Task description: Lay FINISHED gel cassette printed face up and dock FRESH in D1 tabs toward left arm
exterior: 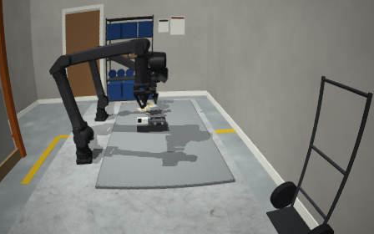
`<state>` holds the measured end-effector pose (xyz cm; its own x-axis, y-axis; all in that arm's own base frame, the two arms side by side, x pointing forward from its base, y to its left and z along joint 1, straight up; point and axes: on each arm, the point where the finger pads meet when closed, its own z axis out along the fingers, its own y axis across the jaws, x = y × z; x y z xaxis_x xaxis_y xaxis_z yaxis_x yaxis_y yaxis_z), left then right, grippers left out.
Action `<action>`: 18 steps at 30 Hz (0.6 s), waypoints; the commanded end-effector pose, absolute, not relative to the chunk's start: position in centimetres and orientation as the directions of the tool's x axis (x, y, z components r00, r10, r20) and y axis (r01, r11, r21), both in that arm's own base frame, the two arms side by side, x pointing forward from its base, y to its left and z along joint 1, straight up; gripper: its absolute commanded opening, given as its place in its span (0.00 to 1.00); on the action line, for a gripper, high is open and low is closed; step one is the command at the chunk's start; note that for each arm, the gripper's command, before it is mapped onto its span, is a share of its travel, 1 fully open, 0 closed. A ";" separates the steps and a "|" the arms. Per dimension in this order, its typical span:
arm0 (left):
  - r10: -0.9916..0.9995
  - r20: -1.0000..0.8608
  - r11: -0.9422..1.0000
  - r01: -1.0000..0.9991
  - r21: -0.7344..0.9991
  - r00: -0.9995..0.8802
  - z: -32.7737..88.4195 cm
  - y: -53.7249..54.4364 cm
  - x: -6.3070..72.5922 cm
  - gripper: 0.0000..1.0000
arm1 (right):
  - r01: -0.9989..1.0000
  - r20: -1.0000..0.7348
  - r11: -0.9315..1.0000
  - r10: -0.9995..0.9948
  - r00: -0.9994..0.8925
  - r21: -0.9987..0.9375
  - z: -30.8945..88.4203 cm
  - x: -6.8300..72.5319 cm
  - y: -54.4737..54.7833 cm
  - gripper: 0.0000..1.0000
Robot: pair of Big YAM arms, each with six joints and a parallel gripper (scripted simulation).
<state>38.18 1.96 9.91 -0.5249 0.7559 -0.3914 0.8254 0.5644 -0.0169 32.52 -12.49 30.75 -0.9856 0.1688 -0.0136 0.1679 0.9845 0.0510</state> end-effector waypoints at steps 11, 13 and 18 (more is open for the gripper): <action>0.544 -0.286 0.809 0.584 -0.072 -0.789 16.9 5.7 41.1 0.00 | 0.161 -0.032 0.986 0.162 -0.986 0.049 32.6 33.5 -12.9 1.00; 0.500 -0.261 0.842 0.534 -0.078 -0.826 17.8 6.2 41.0 0.00 | 0.161 -0.032 0.986 0.162 -0.986 0.049 32.6 33.5 -12.9 1.00; 0.391 -0.206 0.906 0.414 -0.083 -0.897 19.9 7.5 40.8 0.00 | 0.161 -0.032 0.986 0.162 -0.986 0.049 32.6 33.5 -12.9 1.00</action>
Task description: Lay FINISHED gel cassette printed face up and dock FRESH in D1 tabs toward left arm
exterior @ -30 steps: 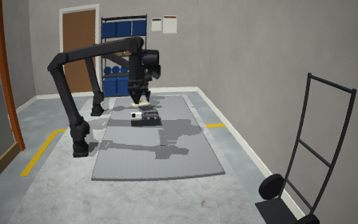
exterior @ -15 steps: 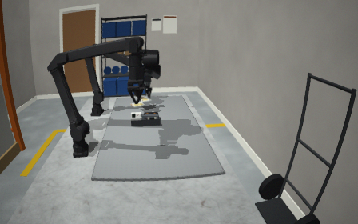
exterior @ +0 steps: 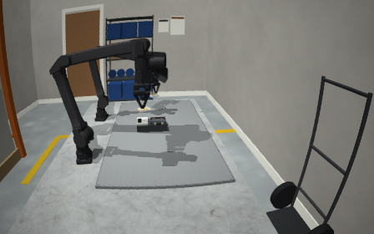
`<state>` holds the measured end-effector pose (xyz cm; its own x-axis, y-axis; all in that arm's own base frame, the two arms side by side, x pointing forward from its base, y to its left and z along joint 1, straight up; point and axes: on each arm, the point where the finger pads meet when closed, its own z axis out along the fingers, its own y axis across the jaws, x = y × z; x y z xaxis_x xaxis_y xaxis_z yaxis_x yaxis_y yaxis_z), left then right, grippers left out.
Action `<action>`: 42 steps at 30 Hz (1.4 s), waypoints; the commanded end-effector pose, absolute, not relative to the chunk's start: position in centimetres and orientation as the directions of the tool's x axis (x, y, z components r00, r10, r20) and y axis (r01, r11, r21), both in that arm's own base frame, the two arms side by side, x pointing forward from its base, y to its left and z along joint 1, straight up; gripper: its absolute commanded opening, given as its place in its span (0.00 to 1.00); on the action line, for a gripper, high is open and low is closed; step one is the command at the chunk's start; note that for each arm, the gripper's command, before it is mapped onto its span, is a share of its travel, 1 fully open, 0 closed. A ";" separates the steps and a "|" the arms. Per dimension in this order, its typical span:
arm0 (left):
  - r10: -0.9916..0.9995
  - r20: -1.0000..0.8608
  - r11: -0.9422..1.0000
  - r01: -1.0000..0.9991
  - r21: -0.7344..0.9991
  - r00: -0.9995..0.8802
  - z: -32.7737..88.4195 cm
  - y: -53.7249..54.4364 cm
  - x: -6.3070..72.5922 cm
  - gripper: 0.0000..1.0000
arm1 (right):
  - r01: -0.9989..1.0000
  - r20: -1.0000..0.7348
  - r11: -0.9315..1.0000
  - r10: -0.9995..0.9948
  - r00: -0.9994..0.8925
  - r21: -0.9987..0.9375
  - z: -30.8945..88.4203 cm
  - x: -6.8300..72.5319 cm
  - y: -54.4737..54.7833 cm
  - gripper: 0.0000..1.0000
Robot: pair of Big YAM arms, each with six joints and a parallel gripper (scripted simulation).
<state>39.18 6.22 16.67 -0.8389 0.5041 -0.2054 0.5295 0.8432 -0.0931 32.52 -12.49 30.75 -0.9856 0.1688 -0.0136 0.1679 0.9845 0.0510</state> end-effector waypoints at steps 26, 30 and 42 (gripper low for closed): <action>-0.029 -0.050 0.999 -0.028 -0.020 -0.998 29.3 12.3 37.7 0.00 | 0.161 -0.032 0.986 0.162 -0.986 0.049 32.6 33.5 -12.9 1.00; -0.129 -0.025 0.992 -0.129 0.009 -0.991 30.9 13.0 36.9 0.00 | 0.161 -0.032 0.986 0.162 -0.986 0.049 32.6 33.5 -12.9 1.00; 0.129 -0.033 0.990 0.131 -0.048 -0.991 29.7 11.0 39.0 0.00 | 0.161 -0.032 0.986 0.162 -0.986 0.049 32.6 33.5 -12.9 1.00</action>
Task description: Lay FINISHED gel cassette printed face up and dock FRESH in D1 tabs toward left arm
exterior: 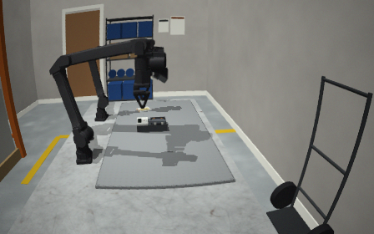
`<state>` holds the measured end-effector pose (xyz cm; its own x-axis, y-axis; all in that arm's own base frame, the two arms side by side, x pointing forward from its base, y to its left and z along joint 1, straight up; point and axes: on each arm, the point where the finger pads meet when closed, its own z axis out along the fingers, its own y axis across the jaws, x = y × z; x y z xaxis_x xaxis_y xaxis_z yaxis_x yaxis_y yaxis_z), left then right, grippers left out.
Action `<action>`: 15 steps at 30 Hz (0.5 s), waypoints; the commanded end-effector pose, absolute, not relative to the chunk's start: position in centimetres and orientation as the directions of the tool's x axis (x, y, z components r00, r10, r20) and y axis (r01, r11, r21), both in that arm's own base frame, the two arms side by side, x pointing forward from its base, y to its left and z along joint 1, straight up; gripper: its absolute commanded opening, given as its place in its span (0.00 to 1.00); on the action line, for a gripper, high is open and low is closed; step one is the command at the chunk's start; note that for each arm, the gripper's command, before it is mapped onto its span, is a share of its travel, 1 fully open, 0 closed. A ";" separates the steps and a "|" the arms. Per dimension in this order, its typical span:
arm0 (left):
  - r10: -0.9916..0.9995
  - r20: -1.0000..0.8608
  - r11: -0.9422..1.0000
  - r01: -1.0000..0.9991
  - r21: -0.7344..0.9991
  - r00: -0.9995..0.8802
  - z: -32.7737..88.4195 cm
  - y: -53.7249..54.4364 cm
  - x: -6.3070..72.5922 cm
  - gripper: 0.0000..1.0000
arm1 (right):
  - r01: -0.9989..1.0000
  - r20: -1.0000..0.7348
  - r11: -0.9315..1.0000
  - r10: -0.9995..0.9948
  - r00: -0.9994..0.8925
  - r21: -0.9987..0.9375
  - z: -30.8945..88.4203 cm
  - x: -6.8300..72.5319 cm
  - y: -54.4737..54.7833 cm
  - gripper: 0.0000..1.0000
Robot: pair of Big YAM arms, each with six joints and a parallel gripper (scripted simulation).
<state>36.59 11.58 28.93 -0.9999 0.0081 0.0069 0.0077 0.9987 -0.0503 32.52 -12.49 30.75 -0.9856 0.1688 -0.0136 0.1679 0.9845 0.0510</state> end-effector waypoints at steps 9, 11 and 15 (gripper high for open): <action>0.289 -0.071 0.953 0.294 -0.075 -0.955 27.5 8.1 41.6 0.00 | 0.161 -0.032 0.986 0.162 -0.986 0.049 32.6 33.5 -12.9 1.00; 0.289 -0.071 0.953 0.294 -0.075 -0.955 27.5 8.1 41.6 0.00 | 0.161 -0.032 0.986 0.162 -0.986 0.049 32.6 33.5 -12.9 1.00; 0.399 -0.109 0.908 0.409 -0.088 -0.910 26.7 6.6 42.6 0.00 | 0.161 -0.032 0.986 0.162 -0.986 0.049 32.6 33.5 -12.9 1.00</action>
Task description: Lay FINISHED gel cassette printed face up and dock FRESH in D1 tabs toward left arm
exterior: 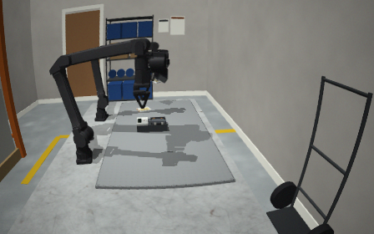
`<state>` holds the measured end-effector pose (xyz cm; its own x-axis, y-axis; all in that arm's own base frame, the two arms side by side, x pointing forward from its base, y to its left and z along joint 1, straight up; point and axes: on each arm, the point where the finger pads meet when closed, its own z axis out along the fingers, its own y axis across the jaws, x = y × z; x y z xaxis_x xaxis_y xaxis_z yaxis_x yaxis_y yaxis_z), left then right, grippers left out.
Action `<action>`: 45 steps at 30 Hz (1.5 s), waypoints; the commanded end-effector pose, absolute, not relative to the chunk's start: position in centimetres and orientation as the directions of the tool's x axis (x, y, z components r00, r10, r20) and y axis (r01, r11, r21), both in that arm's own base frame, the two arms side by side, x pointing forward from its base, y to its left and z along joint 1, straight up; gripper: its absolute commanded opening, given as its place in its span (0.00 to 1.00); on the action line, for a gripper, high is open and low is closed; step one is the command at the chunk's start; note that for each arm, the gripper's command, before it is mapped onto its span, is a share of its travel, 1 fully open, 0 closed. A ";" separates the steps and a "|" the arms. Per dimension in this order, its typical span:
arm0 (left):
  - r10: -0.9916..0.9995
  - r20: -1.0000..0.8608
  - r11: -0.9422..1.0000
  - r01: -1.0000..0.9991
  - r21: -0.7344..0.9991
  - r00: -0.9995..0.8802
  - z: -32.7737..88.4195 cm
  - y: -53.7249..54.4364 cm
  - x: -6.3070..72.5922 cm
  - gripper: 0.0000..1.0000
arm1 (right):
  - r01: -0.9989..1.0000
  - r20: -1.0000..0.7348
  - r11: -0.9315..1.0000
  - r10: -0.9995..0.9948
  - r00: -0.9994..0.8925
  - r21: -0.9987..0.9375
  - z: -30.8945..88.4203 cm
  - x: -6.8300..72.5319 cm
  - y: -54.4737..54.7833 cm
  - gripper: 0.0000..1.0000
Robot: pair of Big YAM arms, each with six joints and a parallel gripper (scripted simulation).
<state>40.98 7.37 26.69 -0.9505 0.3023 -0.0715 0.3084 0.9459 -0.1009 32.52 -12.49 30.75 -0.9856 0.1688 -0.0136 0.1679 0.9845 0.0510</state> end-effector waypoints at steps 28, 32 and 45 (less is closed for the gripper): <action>0.395 -0.095 0.910 0.404 -0.097 -0.914 22.1 1.9 44.1 0.00 | 0.161 -0.032 0.986 0.162 -0.986 0.049 32.6 33.5 -12.9 1.00; 0.395 -0.095 0.910 0.404 -0.097 -0.914 21.8 2.0 43.7 0.00 | 0.161 -0.032 0.986 0.162 -0.986 0.049 32.6 33.5 -12.9 1.00; 0.381 -0.122 0.917 0.391 -0.079 -0.917 22.6 2.9 43.2 0.00 | 0.161 -0.032 0.986 0.162 -0.986 0.049 32.6 33.5 -12.9 1.00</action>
